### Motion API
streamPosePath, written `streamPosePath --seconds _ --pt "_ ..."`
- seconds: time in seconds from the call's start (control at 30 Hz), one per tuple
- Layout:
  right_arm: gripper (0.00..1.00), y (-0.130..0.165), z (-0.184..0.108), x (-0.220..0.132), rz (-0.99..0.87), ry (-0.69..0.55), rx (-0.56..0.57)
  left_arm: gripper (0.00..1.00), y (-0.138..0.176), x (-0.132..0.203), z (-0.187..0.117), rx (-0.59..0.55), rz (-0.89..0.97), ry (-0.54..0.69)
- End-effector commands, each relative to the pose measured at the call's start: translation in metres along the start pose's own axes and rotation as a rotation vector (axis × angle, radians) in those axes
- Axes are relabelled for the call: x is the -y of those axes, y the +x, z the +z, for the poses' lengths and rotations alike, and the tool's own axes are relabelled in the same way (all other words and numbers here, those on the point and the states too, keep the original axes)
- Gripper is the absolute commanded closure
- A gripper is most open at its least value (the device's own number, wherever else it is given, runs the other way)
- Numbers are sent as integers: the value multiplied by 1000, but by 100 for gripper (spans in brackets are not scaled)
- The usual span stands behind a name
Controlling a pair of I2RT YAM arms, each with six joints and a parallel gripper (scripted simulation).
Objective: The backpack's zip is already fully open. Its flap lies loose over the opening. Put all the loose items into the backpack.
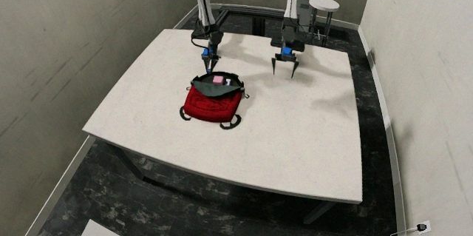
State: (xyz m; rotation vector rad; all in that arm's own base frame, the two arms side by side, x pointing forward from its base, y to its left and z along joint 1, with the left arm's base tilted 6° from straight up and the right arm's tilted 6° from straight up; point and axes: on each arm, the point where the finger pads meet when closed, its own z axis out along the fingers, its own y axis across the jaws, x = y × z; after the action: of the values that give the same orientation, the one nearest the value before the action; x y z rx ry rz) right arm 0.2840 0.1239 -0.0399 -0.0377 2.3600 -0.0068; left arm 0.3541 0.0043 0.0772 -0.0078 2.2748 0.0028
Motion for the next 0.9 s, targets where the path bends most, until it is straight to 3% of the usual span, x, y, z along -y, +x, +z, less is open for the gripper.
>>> streamPosePath --seconds 0.0,0.5,0.87 --pt "85 -16 8 -9 -10 -31 23 10 -6 2 -2 18 5 5" --pt "85 -41 26 -9 -11 -26 23 10 -6 2 -2 18 5 5" --pt "85 -34 42 -10 -10 -27 27 10 -6 2 -2 18 5 5"
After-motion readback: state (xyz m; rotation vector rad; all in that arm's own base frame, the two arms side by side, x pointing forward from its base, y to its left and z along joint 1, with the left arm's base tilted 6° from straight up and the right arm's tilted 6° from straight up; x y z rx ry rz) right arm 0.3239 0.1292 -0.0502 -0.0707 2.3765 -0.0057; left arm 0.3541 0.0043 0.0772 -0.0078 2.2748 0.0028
